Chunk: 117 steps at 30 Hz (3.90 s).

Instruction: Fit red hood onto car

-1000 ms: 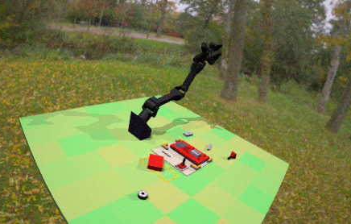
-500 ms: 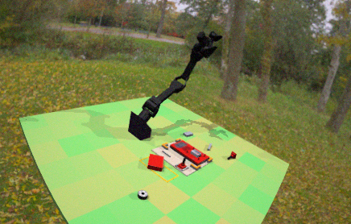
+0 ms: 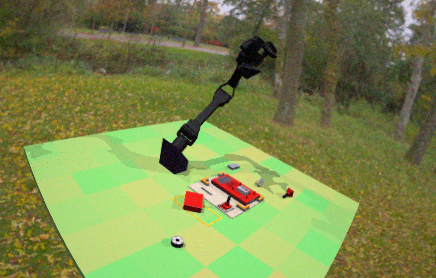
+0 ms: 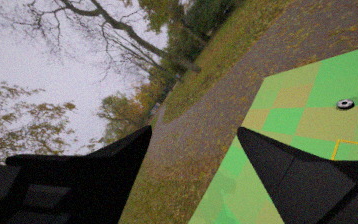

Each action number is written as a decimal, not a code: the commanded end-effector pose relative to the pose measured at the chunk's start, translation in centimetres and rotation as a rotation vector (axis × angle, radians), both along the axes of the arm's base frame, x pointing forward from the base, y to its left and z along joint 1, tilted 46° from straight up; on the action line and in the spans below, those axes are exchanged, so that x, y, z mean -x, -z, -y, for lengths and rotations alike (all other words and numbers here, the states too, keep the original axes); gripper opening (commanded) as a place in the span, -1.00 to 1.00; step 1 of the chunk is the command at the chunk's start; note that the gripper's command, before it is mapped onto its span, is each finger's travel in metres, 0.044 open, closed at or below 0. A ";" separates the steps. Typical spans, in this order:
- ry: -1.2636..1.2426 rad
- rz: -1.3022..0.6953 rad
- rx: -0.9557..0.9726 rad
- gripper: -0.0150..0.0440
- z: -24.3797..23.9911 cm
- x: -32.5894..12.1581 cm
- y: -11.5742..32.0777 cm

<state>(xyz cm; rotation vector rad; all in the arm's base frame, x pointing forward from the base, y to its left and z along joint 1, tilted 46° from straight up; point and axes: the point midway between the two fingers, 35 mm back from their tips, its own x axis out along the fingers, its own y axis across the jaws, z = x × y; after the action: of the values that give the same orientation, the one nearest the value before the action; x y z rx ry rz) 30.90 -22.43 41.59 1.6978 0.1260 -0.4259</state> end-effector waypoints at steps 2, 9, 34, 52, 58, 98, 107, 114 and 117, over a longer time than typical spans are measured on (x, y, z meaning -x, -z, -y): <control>-0.065 -0.116 -0.014 1.00 0.2 -2.2 4.8; -0.214 -0.292 -0.008 1.00 0.2 -5.0 12.9; -1.132 -0.767 -0.087 1.00 -11.6 -1.6 43.2; -1.411 -0.788 -0.167 1.00 -16.3 2.3 48.4; -1.411 -0.788 -0.167 1.00 -16.6 2.3 48.8; -1.411 -0.787 -0.167 1.00 -18.8 2.4 51.0; -1.411 -0.787 -0.168 1.00 -19.3 2.5 51.5; -1.412 -0.787 -0.168 1.00 -19.7 2.6 51.8; -1.412 -0.787 -0.168 1.00 -19.9 2.6 52.0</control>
<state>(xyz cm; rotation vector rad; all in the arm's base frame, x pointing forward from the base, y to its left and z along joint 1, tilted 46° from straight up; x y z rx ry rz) 28.44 -2.96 -10.20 1.1148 1.8118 0.0419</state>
